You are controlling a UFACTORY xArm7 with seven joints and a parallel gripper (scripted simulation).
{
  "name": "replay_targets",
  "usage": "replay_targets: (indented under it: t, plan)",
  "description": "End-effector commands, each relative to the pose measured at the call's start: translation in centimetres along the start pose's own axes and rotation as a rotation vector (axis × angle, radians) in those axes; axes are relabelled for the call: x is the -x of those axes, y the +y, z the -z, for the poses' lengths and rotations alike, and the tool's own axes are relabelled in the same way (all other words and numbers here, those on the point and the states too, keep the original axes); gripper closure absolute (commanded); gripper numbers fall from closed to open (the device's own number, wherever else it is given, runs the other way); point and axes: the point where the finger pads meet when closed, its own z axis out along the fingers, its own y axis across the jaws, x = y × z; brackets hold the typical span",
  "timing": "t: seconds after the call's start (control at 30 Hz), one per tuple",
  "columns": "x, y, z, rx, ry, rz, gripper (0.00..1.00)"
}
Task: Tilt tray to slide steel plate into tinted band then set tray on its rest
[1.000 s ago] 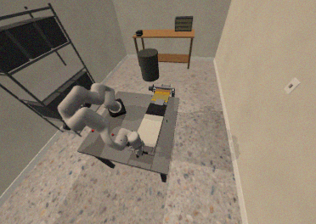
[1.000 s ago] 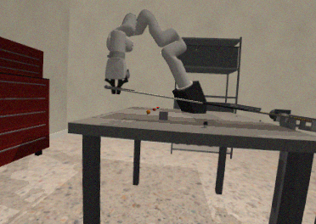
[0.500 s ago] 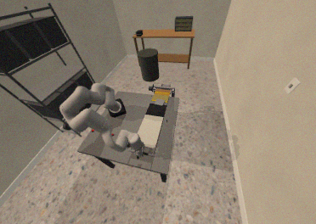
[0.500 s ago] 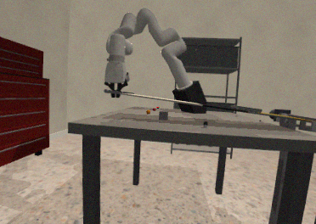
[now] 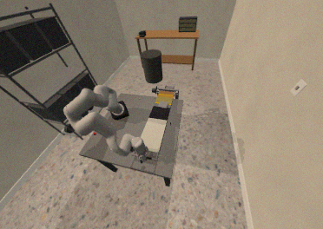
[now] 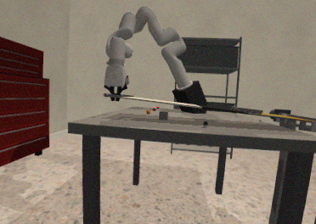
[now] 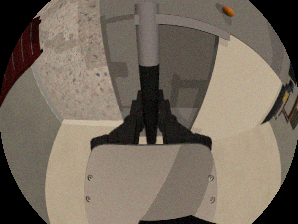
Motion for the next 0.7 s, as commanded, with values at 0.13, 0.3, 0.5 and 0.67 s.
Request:
replay_targets:
  t: [0.13, 0.3, 0.5, 0.67]
  plan:
    - [0.1, -0.1, 0.2, 0.003, -0.004, -0.004, 1.0]
    - [0.1, -0.2, -1.7, 0.003, -0.004, -0.004, 1.0]
    - [0.1, 0.3, 3.9, 0.003, -0.004, -0.004, 1.0]
    - [0.1, 0.1, 2.0, 0.003, -0.004, -0.004, 1.0]
